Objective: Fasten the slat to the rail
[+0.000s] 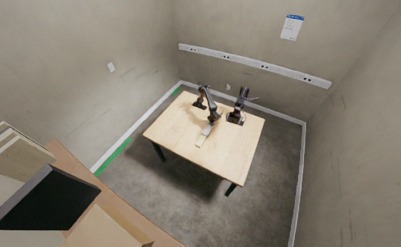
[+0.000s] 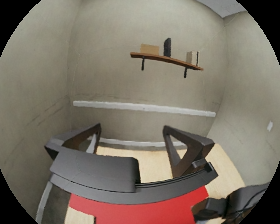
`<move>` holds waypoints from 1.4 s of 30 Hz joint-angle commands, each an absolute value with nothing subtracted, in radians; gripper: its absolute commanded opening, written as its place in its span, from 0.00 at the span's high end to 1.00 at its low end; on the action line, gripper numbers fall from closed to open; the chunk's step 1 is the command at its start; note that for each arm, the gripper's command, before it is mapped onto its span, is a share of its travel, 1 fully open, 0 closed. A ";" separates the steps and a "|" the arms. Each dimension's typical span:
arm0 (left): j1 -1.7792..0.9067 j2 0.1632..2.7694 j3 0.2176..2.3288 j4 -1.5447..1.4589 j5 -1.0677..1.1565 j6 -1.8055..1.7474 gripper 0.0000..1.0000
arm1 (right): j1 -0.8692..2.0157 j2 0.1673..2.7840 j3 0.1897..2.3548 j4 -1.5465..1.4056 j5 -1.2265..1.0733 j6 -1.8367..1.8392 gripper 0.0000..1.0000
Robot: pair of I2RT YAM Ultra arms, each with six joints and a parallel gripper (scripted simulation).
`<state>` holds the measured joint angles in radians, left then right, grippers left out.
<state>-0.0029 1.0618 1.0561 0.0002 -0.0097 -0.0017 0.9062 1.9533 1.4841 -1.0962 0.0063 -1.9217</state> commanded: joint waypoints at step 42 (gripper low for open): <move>0.000 1.045 1.052 0.005 0.000 0.000 0.00 | 0.916 1.960 1.466 -1.074 -0.009 -1.136 0.88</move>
<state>-0.0029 1.0618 1.0561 0.0002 -0.0097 -0.0017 0.9062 1.9533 1.4841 -1.0927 0.0063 -1.2018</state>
